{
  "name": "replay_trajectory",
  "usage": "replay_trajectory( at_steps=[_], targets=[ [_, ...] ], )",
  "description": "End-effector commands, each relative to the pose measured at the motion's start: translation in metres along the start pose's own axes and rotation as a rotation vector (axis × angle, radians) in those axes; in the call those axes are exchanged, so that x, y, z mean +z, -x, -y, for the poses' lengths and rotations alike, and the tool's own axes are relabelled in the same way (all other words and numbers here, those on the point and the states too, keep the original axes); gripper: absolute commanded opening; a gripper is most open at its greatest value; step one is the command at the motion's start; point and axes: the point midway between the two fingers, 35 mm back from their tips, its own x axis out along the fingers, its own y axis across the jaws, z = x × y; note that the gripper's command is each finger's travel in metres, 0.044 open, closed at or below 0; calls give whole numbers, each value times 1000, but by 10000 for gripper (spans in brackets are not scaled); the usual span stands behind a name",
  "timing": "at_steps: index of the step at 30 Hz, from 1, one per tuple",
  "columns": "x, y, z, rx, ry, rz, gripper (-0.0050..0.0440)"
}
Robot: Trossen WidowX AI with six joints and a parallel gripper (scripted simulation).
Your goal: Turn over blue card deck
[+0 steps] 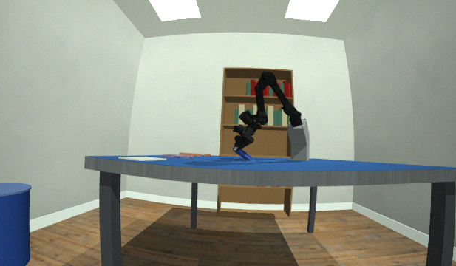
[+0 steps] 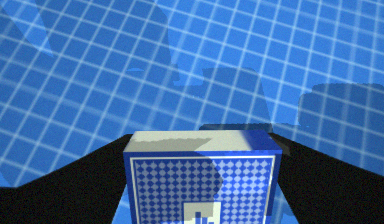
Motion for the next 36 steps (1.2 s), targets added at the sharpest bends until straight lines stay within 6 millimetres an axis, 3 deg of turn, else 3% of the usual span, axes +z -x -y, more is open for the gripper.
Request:
replay_trajectory(
  at_steps=[1,16,28,36],
  targets=[
    [-1,8,2,-7,-7,29,363],
    [-4,12,0,-3,-6,157,363],
    [-6,32,-2,4,12,152,363],
    [-8,35,-1,2,10,122,363]
  ],
)
